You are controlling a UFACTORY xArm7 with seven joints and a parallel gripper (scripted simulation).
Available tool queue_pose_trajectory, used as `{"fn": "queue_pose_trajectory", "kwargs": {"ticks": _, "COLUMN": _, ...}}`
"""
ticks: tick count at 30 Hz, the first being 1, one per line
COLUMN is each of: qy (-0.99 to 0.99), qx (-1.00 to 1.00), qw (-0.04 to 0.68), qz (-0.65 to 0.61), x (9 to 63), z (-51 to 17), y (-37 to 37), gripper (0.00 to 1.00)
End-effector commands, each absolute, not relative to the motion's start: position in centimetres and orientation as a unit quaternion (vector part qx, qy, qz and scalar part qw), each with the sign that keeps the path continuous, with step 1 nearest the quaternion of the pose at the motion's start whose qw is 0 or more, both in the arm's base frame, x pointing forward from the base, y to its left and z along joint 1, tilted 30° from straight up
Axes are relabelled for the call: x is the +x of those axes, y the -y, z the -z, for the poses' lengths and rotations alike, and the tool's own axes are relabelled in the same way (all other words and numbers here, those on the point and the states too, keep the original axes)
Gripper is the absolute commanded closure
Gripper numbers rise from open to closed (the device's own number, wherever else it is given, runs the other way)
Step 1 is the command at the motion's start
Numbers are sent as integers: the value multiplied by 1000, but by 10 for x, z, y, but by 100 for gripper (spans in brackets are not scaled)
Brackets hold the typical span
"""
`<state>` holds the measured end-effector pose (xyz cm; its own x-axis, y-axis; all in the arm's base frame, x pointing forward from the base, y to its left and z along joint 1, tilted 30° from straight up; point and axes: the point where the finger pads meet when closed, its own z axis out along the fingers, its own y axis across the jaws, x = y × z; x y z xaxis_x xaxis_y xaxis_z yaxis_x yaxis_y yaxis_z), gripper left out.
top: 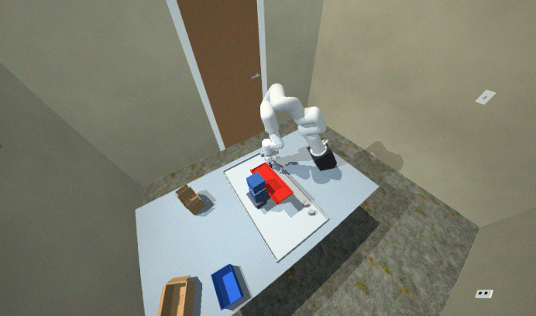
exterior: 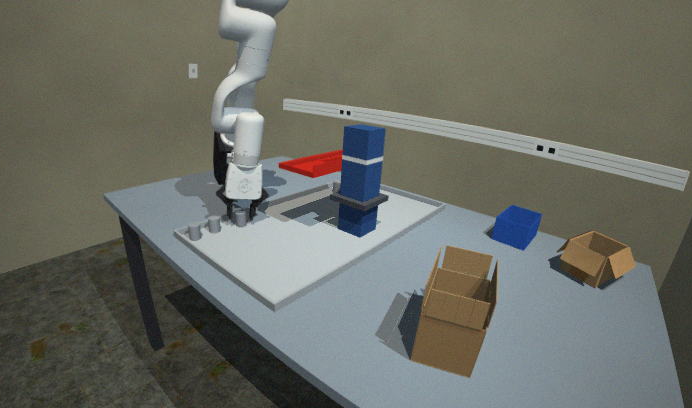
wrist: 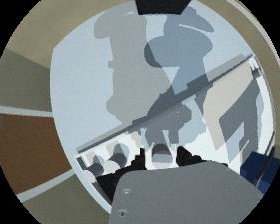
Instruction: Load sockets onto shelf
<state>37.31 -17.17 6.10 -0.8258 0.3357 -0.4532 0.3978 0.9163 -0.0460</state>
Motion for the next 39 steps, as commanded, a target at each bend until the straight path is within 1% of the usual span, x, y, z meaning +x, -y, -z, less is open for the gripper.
{"fn": "queue_pose_trajectory", "kwargs": {"ticks": 1, "qy": -949, "qx": 179, "qw": 260, "qz": 19, "x": 376, "z": -58, "y": 173, "gripper": 39}}
{"fn": "queue_pose_trajectory", "kwargs": {"ticks": 3, "qy": -949, "qx": 179, "qw": 260, "qz": 19, "x": 376, "z": -58, "y": 173, "gripper": 39}}
{"fn": "queue_pose_trajectory", "kwargs": {"ticks": 4, "qy": -949, "qx": 179, "qw": 260, "qz": 19, "x": 376, "z": -58, "y": 173, "gripper": 100}}
{"fn": "queue_pose_trajectory", "kwargs": {"ticks": 39, "qy": -949, "qx": 179, "qw": 260, "qz": 19, "x": 376, "z": -58, "y": 173, "gripper": 100}}
